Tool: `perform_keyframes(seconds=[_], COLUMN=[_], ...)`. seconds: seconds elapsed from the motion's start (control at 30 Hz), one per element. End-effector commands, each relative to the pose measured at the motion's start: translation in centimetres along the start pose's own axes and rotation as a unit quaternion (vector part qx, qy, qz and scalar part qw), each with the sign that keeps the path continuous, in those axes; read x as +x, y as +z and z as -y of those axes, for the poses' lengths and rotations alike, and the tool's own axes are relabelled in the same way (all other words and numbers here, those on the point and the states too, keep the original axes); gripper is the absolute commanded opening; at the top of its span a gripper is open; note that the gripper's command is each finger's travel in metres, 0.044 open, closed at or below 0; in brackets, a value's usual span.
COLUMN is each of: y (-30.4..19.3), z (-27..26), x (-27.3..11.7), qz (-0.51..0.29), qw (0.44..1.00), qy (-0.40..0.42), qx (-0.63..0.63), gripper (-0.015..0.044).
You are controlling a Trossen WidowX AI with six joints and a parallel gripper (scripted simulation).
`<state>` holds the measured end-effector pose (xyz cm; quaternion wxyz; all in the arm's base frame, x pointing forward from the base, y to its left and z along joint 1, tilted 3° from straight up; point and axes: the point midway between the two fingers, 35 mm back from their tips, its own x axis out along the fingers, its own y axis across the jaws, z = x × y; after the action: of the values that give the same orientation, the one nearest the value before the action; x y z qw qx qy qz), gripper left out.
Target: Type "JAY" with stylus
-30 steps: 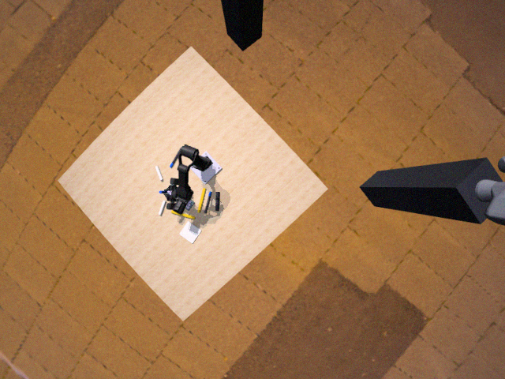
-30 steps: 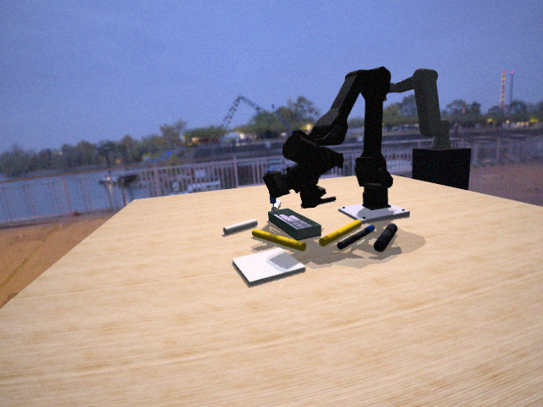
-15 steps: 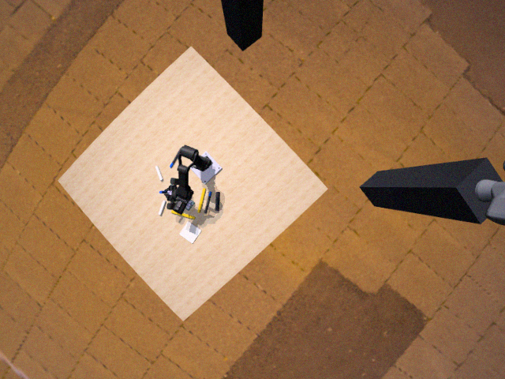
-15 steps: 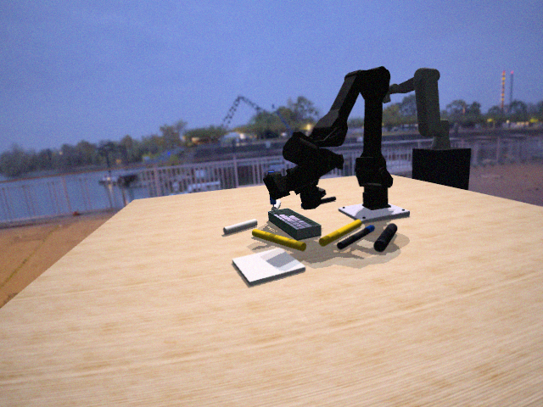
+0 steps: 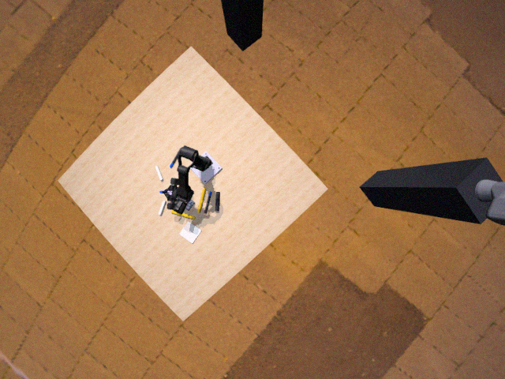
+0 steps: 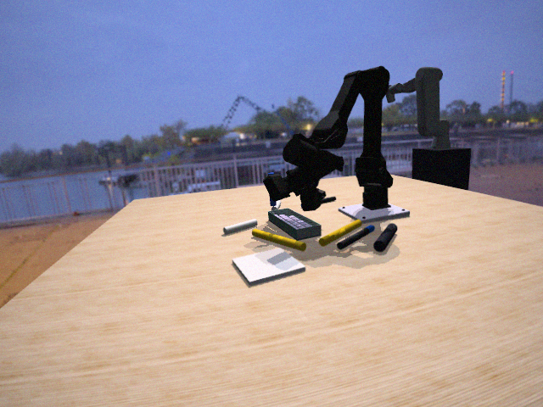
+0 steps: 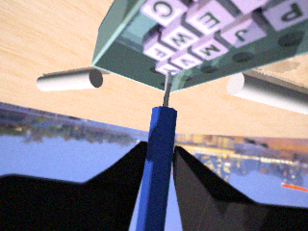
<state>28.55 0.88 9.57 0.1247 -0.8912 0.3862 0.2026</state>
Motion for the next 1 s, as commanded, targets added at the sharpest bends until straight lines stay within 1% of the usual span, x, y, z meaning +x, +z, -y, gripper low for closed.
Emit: perform_keyframes(seconds=[0.0, 0.63, 0.97], y=[0.3, 0.3, -2.9], z=[0.0, 0.0, 0.0], x=[0.2, 0.1, -1.6], qz=[0.002, 0.002, 0.002], qw=[1.000, 1.000, 1.000], qy=[0.001, 0.001, 0.001], qx=[-0.004, -0.004, -0.004], gripper=[0.0081, 0.0081, 0.0081])
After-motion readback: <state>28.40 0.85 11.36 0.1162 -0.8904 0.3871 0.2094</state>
